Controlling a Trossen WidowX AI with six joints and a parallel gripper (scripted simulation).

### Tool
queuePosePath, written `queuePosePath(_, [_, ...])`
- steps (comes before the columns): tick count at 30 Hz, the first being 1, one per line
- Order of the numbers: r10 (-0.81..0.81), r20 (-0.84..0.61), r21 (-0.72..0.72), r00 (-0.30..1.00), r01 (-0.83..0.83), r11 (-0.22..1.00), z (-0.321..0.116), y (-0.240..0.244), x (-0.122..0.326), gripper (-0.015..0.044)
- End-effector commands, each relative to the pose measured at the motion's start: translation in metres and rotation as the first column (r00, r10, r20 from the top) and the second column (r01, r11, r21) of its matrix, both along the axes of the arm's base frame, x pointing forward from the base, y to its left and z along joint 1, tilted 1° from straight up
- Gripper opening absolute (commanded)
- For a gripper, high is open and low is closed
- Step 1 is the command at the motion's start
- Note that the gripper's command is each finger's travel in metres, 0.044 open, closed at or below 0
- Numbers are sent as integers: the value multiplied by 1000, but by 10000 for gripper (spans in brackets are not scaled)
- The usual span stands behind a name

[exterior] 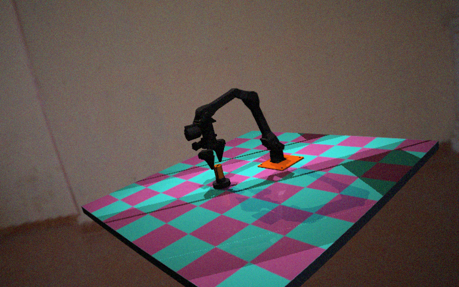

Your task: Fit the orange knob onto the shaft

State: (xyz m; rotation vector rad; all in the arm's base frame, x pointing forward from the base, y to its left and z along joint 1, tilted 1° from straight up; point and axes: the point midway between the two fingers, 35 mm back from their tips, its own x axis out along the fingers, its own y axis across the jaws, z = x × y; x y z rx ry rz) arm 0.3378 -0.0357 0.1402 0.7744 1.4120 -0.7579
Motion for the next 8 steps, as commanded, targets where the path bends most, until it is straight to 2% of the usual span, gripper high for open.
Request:
queuePosePath(1, [0,12,-1,1000,0,1000,43,0,-5,440])
queuePosePath(8, [0,12,-1,1000,0,1000,45,0,-1,440])
